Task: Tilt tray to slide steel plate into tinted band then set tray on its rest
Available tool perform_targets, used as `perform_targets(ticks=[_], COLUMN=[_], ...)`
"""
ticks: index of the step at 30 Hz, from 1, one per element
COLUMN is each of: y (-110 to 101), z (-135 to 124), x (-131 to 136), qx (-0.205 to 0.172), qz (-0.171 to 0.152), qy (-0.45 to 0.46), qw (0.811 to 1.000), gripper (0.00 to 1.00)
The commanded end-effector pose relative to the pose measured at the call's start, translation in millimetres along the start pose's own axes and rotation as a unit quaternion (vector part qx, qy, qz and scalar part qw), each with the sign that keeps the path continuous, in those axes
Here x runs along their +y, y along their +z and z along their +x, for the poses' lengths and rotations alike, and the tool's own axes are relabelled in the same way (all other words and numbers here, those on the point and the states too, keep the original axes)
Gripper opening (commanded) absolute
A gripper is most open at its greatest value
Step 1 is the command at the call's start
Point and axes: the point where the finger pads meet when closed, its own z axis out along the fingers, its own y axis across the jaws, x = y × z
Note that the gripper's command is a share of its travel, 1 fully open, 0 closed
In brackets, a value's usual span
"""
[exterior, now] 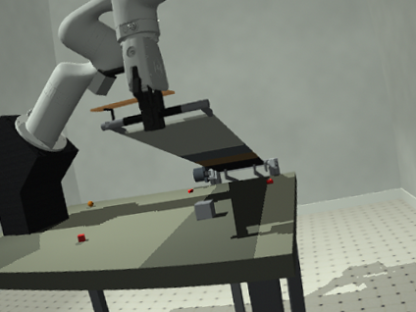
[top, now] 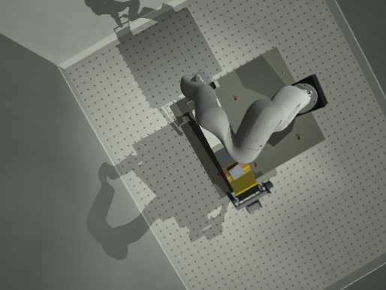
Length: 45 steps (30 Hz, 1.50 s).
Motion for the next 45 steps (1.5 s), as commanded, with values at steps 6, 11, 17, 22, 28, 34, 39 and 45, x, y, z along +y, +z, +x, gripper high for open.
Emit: perform_targets(ticks=[6,11,17,22,28,34,39,45], y=[-77.5,-9.3,-4.3,0.9,3.3,4.9,-66.1,-2.6], z=[-0.5,-0.6,-0.6,-0.6,-0.6,-0.6,-0.5,-0.6], x=[22.7,2.0,0.7,-0.6,-1.2,-1.6,18.8,0.3], qx=[0.0,0.0,0.0,0.0,0.0,0.0,0.0,0.0], qz=[0.0,0.0,0.0,0.0,0.0,0.0,0.0,0.0], qy=[0.0,0.0,0.0,0.0,0.0,0.0,0.0,0.0], qw=[1.0,1.0,1.0,1.0,1.0,1.0,1.0,1.0], gripper=[0.0,0.0,0.0,0.0,0.0,0.0,0.0,0.0])
